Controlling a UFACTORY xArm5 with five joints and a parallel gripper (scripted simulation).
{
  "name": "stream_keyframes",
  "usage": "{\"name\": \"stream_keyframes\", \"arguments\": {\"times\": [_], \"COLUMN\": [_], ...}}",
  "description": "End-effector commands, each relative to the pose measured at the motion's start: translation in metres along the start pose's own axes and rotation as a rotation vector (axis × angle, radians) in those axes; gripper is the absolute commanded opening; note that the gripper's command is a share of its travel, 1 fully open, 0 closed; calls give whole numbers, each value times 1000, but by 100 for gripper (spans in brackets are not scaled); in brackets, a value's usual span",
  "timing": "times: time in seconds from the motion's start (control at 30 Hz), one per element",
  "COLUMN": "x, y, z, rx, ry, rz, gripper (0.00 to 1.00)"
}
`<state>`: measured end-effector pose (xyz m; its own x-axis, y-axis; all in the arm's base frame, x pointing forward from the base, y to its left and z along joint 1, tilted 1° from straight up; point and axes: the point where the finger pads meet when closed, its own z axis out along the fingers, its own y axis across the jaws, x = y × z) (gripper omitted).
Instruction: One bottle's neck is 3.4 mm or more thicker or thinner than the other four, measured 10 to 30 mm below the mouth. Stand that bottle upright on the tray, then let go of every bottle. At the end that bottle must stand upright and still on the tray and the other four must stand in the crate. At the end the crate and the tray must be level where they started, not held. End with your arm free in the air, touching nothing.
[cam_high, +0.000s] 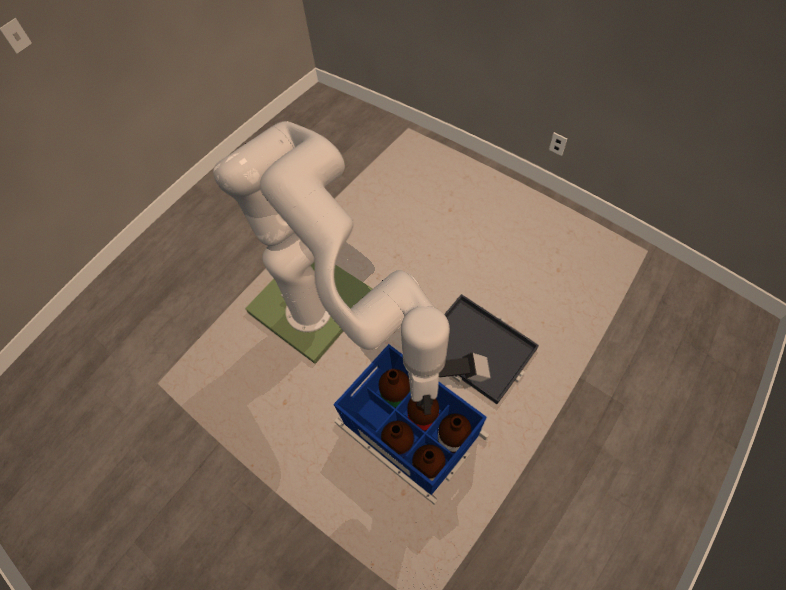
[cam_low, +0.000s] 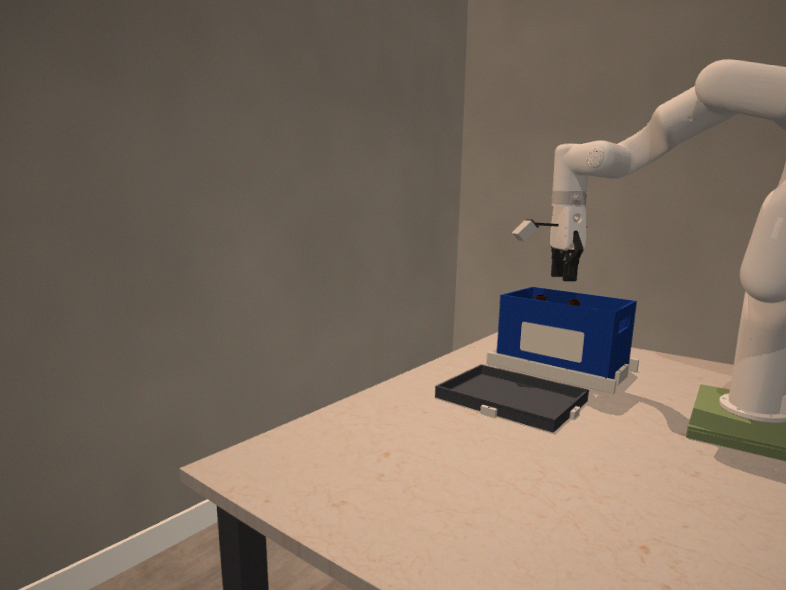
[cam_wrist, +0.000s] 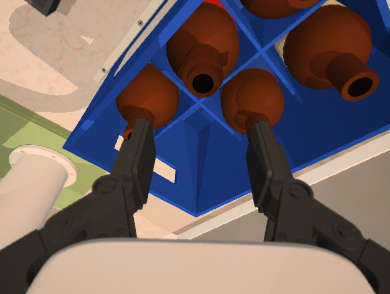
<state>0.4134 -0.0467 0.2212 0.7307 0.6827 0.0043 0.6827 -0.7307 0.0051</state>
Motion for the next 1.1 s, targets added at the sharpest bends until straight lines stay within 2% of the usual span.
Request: {"name": "stream_keyframes", "arguments": {"times": [0.0,0.5,1.07], "x": [1,1,1], "y": [1,1,1], "z": [-1,2,18], "rx": [-3,-3,-3], "ry": [3,3,3], "rz": [0,0,0], "gripper": [65,65,65]}}
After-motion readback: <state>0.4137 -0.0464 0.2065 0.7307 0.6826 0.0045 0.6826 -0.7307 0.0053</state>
